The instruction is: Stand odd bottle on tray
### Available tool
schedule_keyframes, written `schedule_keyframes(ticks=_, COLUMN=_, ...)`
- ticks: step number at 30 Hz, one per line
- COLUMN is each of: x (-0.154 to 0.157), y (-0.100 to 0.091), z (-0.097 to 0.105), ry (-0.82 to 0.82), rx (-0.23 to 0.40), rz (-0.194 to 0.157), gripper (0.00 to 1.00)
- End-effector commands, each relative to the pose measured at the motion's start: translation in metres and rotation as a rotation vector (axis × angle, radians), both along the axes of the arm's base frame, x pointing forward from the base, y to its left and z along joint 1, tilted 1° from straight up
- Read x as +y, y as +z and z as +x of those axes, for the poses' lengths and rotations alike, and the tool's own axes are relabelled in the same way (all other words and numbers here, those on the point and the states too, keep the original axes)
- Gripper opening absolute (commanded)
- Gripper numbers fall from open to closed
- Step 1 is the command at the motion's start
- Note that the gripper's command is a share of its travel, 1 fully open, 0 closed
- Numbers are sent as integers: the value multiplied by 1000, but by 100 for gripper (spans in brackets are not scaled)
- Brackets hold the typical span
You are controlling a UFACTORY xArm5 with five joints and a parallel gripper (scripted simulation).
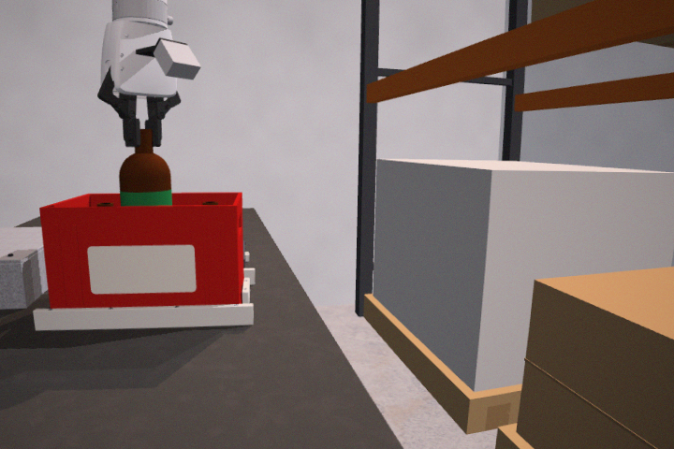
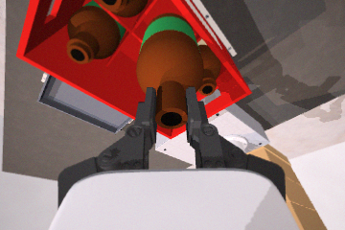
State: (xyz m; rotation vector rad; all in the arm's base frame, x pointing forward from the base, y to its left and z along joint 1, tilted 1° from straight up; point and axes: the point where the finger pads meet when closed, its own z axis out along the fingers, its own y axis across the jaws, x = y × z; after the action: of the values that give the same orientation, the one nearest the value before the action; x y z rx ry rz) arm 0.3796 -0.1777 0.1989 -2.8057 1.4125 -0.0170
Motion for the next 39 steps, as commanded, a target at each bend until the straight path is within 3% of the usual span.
schedule_keyframes(ticks=1, x=0, y=2, z=1, ry=0, rx=-4, rz=-2, gripper=0)
schedule_keyframes(ticks=21, x=0, y=4, z=1, ry=0, rx=-4, rz=-2, gripper=0)
schedule_keyframes(ticks=39, x=0, y=17, z=1, ry=0, rx=-4, rz=-2, gripper=0)
